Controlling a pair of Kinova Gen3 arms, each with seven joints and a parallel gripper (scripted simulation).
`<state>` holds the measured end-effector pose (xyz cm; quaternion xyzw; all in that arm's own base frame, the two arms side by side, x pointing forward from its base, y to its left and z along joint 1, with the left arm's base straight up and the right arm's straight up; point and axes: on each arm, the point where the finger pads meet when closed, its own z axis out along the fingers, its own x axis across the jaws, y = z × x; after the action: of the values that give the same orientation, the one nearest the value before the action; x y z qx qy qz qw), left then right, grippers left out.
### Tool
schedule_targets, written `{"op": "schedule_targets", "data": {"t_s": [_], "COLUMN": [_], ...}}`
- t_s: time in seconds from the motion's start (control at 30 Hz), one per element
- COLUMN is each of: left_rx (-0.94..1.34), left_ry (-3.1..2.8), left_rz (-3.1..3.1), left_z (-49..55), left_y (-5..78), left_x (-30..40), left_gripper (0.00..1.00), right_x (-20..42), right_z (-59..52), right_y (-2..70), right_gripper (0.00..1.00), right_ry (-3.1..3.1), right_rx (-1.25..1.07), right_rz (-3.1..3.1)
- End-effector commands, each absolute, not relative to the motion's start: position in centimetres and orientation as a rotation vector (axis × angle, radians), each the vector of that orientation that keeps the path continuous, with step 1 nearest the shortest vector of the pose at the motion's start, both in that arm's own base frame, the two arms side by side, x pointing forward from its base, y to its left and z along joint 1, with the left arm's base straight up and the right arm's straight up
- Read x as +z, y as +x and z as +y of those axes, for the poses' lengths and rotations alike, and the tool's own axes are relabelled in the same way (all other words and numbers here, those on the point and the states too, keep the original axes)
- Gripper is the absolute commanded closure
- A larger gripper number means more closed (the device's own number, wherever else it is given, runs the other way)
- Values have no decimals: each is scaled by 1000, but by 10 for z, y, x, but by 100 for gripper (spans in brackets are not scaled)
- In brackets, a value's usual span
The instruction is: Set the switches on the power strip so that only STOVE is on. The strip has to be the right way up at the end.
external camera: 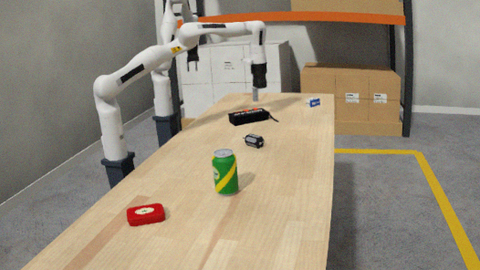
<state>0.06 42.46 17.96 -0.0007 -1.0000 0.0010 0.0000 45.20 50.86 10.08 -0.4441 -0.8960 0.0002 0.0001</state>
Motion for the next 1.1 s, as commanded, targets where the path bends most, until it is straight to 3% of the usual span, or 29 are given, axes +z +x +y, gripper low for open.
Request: {"op": "schedule_targets", "data": {"t_s": [0.0,0.6,1.07], "left_rx": [0,0,0], "left_ry": [-2,-2,-2], "left_rz": [-3142,-3142,-3142], "left_z": [425,425,425], "left_y": [1,1,1], "left_x": [180,180,180], "left_gripper": [0,0,0], "right_x": [102,103,117], "right_z": [509,509,497], "right_y": [452,452,407], "right_gripper": [100,100,100], "right_ry": [-1395,-1395,-1394], "right_rx": [-3,-3,1], "right_rz": [-2815,-2815,-2815]}}
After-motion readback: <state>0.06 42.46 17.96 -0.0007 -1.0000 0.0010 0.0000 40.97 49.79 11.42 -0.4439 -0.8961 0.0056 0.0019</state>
